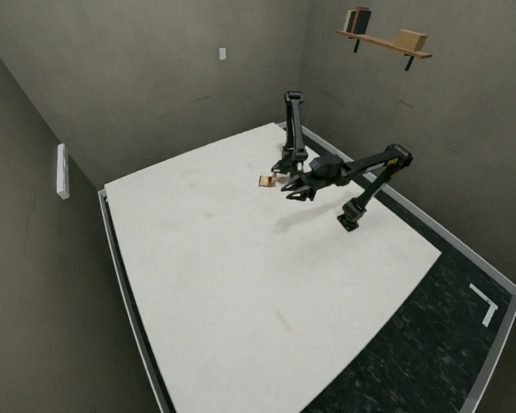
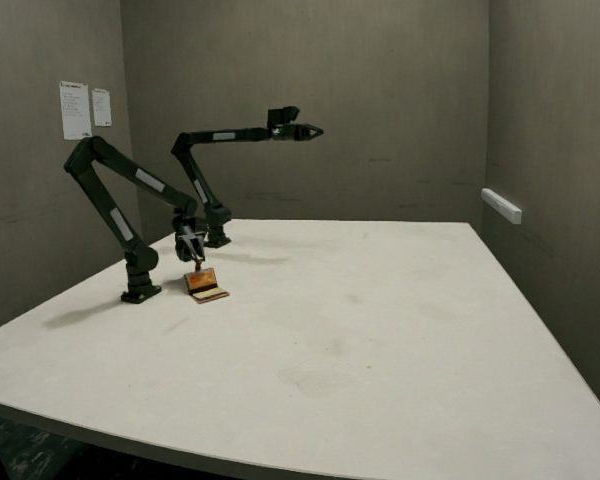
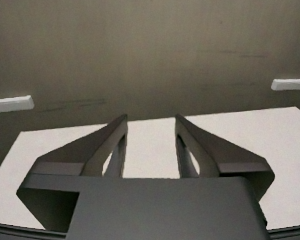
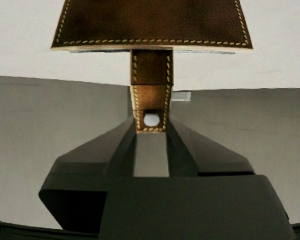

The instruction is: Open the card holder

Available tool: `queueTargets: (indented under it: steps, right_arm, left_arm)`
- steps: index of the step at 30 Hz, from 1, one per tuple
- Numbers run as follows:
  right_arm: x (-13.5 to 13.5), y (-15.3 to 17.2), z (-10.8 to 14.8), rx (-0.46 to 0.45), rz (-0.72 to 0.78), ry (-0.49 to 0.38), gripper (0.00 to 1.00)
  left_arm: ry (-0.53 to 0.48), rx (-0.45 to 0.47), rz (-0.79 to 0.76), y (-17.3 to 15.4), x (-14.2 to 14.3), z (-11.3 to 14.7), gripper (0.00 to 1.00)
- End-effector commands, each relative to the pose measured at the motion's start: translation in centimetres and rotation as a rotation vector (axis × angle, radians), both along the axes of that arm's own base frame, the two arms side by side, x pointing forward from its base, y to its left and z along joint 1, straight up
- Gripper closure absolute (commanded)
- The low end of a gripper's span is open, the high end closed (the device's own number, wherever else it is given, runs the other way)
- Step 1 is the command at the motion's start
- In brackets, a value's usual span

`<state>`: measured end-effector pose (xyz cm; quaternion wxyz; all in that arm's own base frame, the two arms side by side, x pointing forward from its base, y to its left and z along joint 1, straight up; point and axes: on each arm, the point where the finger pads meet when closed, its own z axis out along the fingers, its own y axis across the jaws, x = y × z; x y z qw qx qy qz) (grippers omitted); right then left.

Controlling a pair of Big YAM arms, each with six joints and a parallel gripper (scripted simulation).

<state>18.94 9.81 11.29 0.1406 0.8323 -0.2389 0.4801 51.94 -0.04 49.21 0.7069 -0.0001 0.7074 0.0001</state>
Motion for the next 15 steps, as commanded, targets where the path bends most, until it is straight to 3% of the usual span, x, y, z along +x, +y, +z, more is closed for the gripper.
queueTargets:
  steps: [1,15]
  right_arm:
    - [0.1,1.5,0.9,0.038,-0.014,-0.022,0.79]
    - [-0.9,2.0,0.2,0.032,-0.012,-0.02,0.79]
  left_arm:
    - [-0.016,-0.008,-0.017,-0.8,-0.2,0.3,0.64]
    - [-0.016,-0.008,-0.017,-0.8,-0.2,0.3,0.64]
